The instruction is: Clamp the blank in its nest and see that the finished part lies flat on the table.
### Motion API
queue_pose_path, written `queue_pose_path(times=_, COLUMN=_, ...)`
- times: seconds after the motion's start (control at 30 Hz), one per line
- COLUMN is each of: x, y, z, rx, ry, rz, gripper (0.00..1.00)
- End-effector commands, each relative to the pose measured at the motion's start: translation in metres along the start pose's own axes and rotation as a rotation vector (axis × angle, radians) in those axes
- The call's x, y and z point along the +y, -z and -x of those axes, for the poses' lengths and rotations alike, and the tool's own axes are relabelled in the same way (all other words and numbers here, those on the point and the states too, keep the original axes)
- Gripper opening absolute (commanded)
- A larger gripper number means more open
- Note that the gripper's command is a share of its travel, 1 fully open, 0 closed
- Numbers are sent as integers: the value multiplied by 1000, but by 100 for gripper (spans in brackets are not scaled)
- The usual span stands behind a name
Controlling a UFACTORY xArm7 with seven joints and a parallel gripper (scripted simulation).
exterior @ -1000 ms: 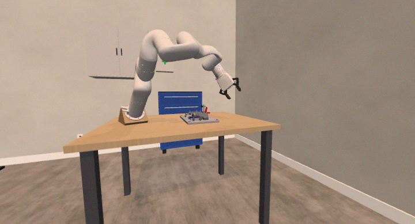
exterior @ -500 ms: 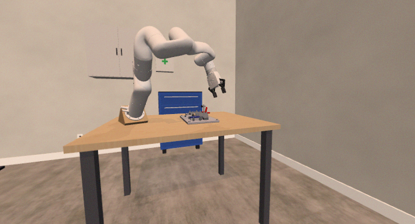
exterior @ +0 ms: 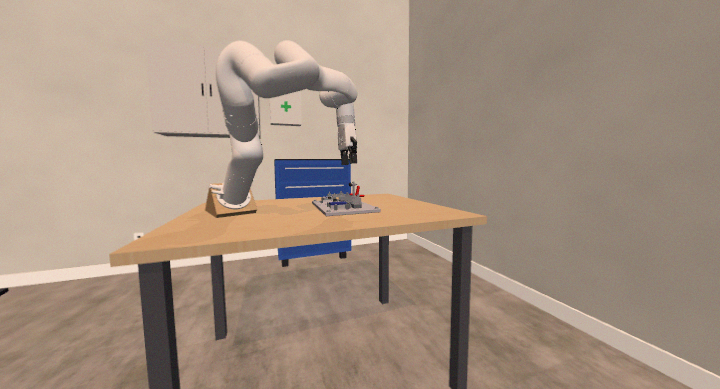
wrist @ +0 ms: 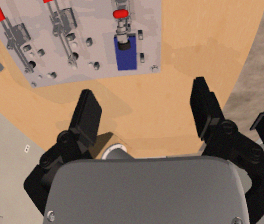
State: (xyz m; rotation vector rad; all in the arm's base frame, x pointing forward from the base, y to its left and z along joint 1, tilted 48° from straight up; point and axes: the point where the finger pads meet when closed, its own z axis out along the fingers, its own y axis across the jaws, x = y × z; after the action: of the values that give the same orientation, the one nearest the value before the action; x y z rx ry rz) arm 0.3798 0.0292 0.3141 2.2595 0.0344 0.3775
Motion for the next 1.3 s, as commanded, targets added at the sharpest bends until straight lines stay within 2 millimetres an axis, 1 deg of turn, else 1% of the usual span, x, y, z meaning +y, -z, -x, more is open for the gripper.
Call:
queue_pose_path(times=0.0, x=-19, y=7, z=30, rx=-53, ry=-76, rz=-53, gripper=100)
queue_pose_path(times=0.07, x=-21, y=7, z=32, rx=-58, ry=-83, rz=-57, gripper=100)
queue_pose_path(times=0.43, x=-21, y=7, z=33, rx=-59, ry=-84, rz=-57, gripper=100)
queue_pose_path(times=0.47, x=-21, y=7, z=33, rx=-59, ry=-84, rz=-57, gripper=47)
queue_pose_path(times=1.27, x=-21, y=7, z=33, rx=-59, ry=-84, rz=-57, gripper=47)
